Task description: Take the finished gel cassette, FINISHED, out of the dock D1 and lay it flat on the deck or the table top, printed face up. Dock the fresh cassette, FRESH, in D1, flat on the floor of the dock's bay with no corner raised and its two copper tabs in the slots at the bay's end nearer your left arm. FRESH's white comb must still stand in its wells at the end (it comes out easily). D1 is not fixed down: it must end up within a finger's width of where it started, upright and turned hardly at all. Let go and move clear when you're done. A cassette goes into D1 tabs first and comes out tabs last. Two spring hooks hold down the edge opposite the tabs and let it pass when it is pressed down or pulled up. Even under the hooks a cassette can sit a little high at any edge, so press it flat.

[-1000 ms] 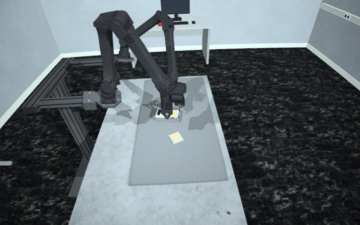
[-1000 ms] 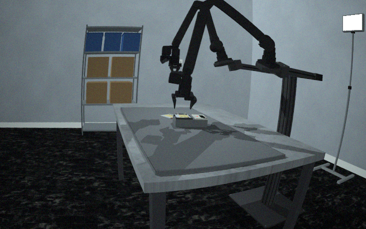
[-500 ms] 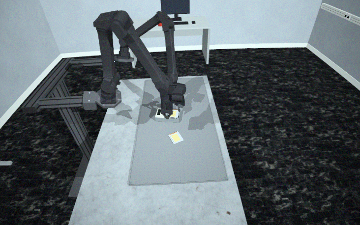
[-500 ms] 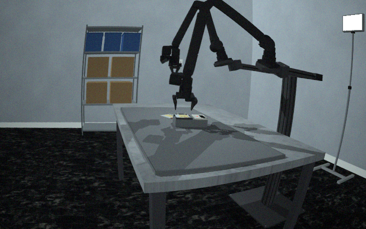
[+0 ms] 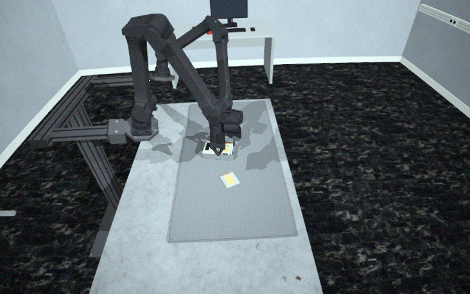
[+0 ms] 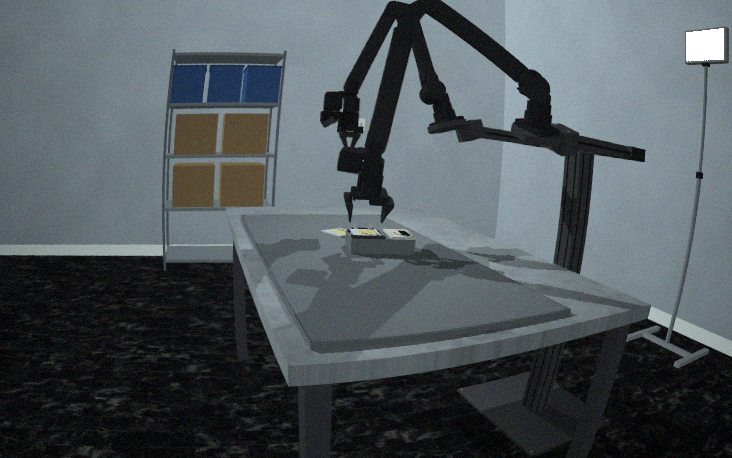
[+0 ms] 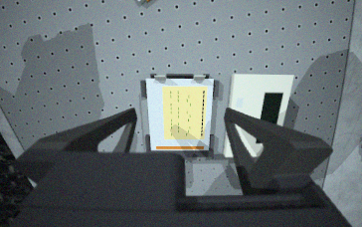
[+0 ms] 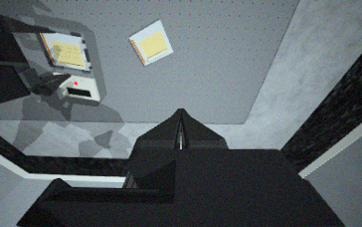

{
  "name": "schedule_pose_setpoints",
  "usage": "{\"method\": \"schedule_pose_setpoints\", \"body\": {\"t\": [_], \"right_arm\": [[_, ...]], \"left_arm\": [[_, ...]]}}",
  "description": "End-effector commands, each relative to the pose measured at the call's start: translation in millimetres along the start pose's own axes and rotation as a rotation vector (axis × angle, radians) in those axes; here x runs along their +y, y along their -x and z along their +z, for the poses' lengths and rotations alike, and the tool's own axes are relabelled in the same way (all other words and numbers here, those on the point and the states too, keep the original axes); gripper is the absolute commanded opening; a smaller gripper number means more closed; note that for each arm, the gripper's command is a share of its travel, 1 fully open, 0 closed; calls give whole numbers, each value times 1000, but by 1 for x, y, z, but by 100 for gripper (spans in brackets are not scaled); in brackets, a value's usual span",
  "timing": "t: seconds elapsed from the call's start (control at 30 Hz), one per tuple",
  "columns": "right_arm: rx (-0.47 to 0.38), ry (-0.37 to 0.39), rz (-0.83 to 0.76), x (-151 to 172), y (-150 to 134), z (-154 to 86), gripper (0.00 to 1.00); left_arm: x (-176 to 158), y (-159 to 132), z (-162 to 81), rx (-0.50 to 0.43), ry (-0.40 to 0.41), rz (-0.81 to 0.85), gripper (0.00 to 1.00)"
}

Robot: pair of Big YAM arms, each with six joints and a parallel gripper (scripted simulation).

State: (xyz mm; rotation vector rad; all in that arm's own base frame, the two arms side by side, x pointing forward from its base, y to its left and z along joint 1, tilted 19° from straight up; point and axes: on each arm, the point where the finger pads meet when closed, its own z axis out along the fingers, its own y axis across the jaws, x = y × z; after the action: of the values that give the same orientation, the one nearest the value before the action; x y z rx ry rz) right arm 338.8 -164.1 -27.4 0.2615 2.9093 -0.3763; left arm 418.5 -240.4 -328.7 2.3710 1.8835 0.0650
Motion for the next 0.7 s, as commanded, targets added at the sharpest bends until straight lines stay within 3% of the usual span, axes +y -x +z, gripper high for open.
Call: {"method": "schedule_pose_setpoints", "body": {"t": [0.0,0.67], "right_arm": [[-8,-5,16,-4,4,-4,0],[-8,-5,16,-4,4,-4,0]], "left_arm": [[6,-4,9,-7,14,-2,98],[7,-6,17,-7,15,-2,98]]}}
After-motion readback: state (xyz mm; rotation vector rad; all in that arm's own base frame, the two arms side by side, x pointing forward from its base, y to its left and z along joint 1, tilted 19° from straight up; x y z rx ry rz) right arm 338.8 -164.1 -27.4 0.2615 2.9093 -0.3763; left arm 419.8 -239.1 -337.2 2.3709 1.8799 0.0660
